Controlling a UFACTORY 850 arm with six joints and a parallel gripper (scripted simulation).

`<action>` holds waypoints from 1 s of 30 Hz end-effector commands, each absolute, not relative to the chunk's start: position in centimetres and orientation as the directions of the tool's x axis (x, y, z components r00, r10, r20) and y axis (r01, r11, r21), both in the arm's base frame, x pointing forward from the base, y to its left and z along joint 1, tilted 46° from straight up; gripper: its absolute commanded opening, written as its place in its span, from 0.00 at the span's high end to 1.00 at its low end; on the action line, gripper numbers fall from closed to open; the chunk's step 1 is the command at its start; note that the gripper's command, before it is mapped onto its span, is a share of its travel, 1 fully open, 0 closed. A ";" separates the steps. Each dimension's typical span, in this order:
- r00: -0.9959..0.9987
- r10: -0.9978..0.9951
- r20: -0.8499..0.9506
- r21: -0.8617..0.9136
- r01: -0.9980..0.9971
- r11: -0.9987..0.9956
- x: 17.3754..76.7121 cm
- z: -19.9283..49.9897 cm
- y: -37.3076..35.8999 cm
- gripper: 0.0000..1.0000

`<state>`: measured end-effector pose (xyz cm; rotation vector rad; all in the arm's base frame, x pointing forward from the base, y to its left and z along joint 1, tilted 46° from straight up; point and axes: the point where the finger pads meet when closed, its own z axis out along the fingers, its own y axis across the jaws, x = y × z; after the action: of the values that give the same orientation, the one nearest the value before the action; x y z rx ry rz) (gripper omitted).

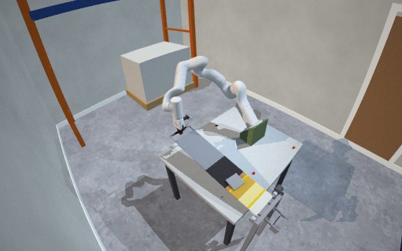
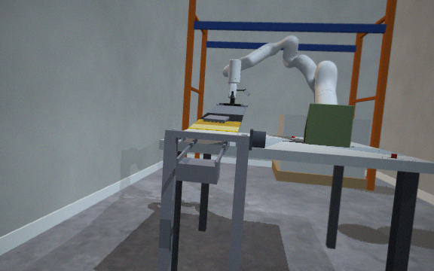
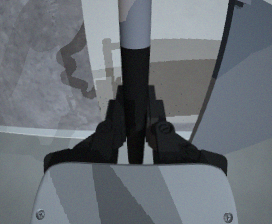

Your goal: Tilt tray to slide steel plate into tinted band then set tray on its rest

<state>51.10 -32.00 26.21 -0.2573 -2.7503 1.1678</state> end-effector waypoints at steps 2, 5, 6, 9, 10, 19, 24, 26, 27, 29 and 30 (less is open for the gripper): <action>-0.976 0.211 0.062 -0.723 0.102 0.684 51.2 26.2 -32.2 1.00; -0.976 0.211 0.062 -0.723 0.102 0.684 51.4 26.7 -31.3 1.00; -0.976 0.211 0.062 -0.723 0.102 0.684 51.7 27.5 -30.2 1.00; -0.976 0.211 0.062 -0.723 0.102 0.684 52.8 30.1 -25.8 1.00; -0.976 0.211 0.062 -0.723 0.102 0.684 52.9 30.3 -25.4 1.00; -0.976 0.211 0.062 -0.723 0.102 0.684 51.3 26.4 -31.8 1.00; -0.976 0.211 0.062 -0.723 0.102 0.684 52.0 28.2 -29.0 1.00; -0.976 0.211 0.062 -0.723 0.102 0.684 52.7 29.9 -26.3 1.00; -0.976 0.211 0.062 -0.723 0.102 0.684 52.8 30.1 -25.8 1.00; -0.976 0.211 0.062 -0.723 0.102 0.684 52.4 29.2 -27.5 1.00; -0.976 0.211 0.062 -0.723 0.102 0.684 52.0 28.2 -29.0 1.00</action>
<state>52.27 -27.68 29.00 -0.2555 -2.7529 1.1695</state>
